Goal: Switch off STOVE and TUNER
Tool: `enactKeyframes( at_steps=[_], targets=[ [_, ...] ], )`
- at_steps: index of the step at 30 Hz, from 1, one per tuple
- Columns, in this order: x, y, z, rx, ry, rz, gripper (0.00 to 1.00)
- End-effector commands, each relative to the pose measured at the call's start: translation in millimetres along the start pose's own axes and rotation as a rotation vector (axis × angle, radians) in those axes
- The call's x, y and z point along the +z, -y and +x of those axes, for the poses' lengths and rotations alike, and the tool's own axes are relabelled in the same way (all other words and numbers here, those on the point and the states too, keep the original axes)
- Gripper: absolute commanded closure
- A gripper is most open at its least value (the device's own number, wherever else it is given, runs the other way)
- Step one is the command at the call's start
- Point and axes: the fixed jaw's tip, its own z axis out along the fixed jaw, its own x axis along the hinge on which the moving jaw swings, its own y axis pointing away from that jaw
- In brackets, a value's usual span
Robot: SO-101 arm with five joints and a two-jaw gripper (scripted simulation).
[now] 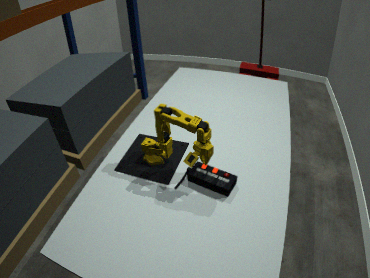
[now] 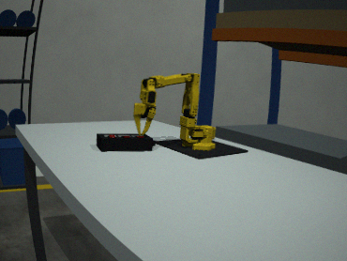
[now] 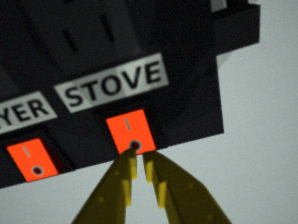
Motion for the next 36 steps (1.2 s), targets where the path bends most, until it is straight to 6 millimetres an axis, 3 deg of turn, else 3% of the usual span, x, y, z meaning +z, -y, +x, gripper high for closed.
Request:
enactKeyframes(
  at_steps=[1,36],
  targets=[
    [6.1,2.2,1.8,-0.02,0.002,0.01,1.0],
    [7.7,2.7,1.8,-0.021,0.002,0.01,1.0]
  ],
)
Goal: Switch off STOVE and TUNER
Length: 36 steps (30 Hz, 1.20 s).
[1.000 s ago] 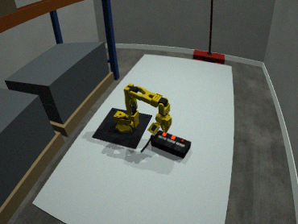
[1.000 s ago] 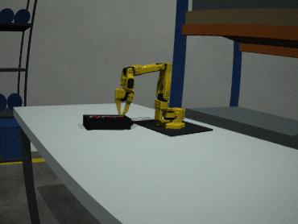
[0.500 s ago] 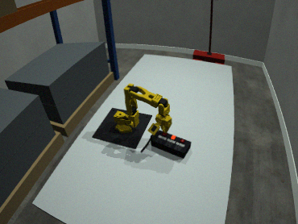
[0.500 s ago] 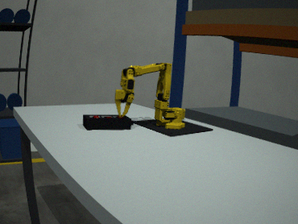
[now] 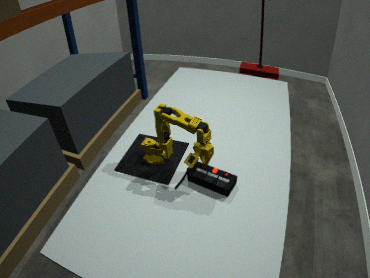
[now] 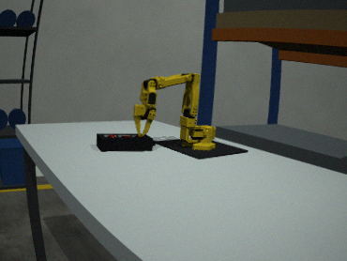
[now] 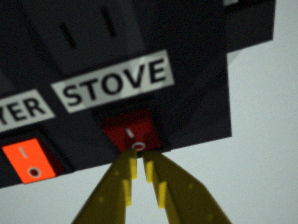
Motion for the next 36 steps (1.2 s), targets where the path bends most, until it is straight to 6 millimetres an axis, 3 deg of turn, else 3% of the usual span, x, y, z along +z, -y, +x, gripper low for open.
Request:
enactKeyframes(
  at_steps=[1,16,28,36],
  targets=[
    [2,3,0,-0.014,0.013,0.03,1.0],
    [-16,0,1,-0.013,0.013,0.03,1.0],
    [-18,1,2,-0.02,0.012,0.03,1.0],
    [-28,20,36,-0.218,0.001,0.017,1.0]
  ],
)
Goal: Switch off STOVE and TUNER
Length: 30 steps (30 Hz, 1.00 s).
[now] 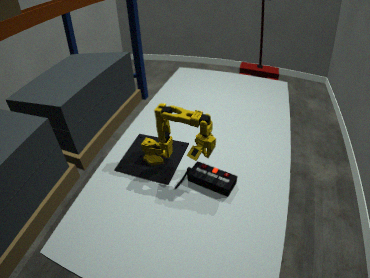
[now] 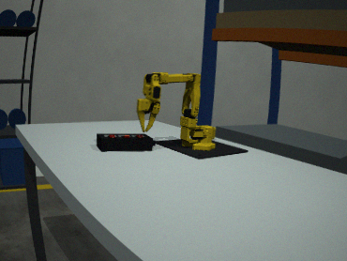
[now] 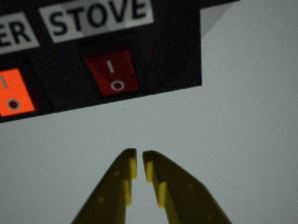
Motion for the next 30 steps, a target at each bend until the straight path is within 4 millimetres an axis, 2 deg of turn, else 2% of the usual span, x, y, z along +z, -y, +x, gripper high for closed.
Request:
enactKeyframes(
  at_steps=[1,4,6,11,16,30],
  targets=[
    [-10,13,26,-0.153,-0.011,-0.02,1.0],
    [-17,30,48,-0.296,-0.019,-0.029,1.0],
    [-17,30,48,-0.296,-0.019,-0.029,1.0],
    [-28,62,77,-0.522,-0.033,-0.041,1.0],
    [-34,85,90,-0.659,-0.044,-0.048,1.0],
    [-35,89,92,-0.686,-0.046,-0.049,1.0]
  ],
)
